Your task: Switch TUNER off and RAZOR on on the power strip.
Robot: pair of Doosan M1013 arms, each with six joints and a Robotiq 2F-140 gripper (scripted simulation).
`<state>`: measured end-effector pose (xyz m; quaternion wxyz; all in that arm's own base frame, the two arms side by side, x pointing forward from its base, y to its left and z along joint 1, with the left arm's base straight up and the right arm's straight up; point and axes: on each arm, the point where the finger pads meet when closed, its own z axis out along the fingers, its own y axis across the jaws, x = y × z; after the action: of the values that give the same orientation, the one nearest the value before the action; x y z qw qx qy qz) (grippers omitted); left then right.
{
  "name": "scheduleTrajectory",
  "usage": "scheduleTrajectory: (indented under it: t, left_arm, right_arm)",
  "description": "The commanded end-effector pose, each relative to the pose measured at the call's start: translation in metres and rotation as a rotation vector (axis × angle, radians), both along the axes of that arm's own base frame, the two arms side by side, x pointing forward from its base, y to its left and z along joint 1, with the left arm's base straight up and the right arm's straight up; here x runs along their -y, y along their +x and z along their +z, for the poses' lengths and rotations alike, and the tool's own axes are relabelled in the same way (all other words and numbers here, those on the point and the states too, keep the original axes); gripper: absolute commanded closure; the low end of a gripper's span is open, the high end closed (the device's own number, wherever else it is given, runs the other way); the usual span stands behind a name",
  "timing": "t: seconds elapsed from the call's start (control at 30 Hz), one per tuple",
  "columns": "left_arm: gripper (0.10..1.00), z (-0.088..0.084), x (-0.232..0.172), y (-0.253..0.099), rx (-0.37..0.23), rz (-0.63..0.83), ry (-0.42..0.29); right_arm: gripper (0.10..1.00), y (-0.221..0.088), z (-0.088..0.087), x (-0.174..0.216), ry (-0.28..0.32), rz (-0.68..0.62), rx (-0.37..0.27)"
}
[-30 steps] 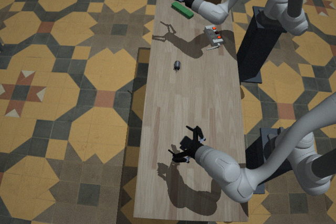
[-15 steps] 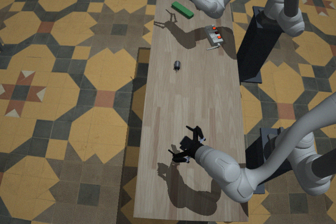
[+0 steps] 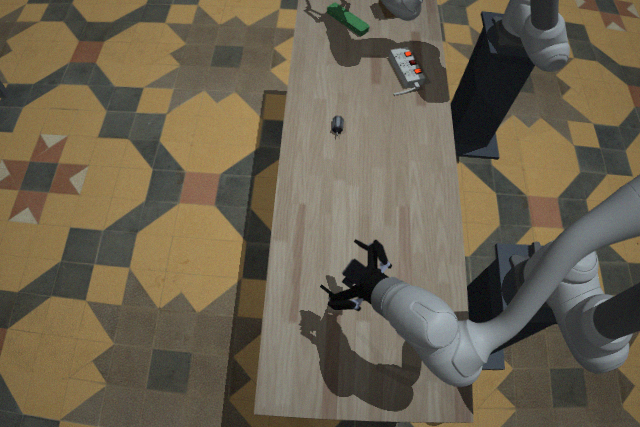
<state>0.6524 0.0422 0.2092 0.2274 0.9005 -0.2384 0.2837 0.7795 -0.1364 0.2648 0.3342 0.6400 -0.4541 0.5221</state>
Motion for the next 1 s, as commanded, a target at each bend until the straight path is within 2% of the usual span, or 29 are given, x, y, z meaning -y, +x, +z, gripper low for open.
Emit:
scheduleTrajectory:
  t: [0.0,0.27,0.5,0.57,0.77,0.97]
  left_arm:
    - [0.098,0.001,0.000,0.000,0.001,0.000,0.001]
    - [0.098,0.001,0.000,0.000,0.001,0.000,0.001]
    - [0.098,0.001,0.000,0.000,0.001,0.000,0.001]
    - [0.098,0.001,0.000,0.000,0.001,0.000,0.001]
    - [0.098,0.001,0.000,0.000,0.001,0.000,0.001]
    - [0.098,0.001,0.000,0.000,0.001,0.000,0.001]
  right_arm:
    - [0.098,-0.013,-0.004,0.029,0.000,-0.046,-0.044]
    - [0.098,-0.094,-0.029,0.142,0.042,-0.250,-0.260]
    - [0.098,-0.182,-0.051,0.222,0.134,-0.421,-0.461]
    - [0.098,-0.182,-0.051,0.222,0.134,-0.421,-0.461]
    - [0.098,-0.273,-0.071,0.278,0.258,-0.552,-0.631]
    - [0.098,-0.363,-0.090,0.311,0.423,-0.657,-0.786]
